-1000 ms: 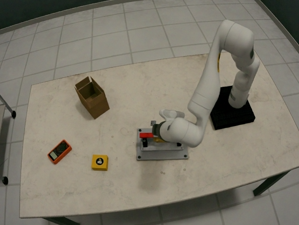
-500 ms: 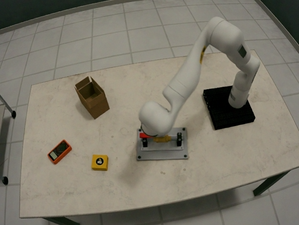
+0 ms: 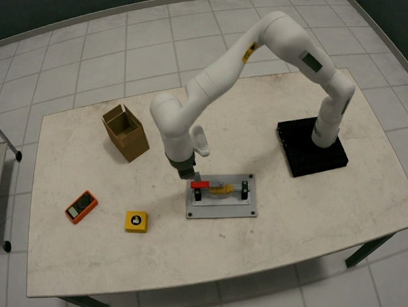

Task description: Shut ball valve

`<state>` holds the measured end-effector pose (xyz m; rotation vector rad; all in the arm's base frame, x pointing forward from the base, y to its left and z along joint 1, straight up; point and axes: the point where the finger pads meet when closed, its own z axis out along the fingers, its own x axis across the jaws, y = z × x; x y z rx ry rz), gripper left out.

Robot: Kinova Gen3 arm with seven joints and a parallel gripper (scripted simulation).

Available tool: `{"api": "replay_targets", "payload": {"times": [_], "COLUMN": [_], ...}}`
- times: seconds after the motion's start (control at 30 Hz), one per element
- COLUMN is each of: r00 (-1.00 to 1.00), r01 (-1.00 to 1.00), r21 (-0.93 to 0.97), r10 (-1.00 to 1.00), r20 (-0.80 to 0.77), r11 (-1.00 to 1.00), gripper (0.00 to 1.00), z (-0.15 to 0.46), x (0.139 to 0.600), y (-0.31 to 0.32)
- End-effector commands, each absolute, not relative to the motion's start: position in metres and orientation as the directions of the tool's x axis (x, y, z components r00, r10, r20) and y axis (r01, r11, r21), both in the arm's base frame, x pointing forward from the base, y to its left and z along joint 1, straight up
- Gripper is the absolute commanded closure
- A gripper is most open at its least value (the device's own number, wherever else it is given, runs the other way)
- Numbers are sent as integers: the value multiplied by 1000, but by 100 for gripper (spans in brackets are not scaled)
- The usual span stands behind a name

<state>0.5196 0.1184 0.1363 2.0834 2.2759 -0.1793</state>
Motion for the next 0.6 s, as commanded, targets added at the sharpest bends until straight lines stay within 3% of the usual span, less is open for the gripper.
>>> {"api": "replay_targets", "payload": {"times": [0.0,0.57], "r00": [166,189], "r01": [986,982], "r21": [-6,-3], "r10": [986,982], "r20": [-9,2], "r11": [-166,-189], "gripper": [0,0], "z": [136,136], "x": [523,523], "y": [117,117]}}
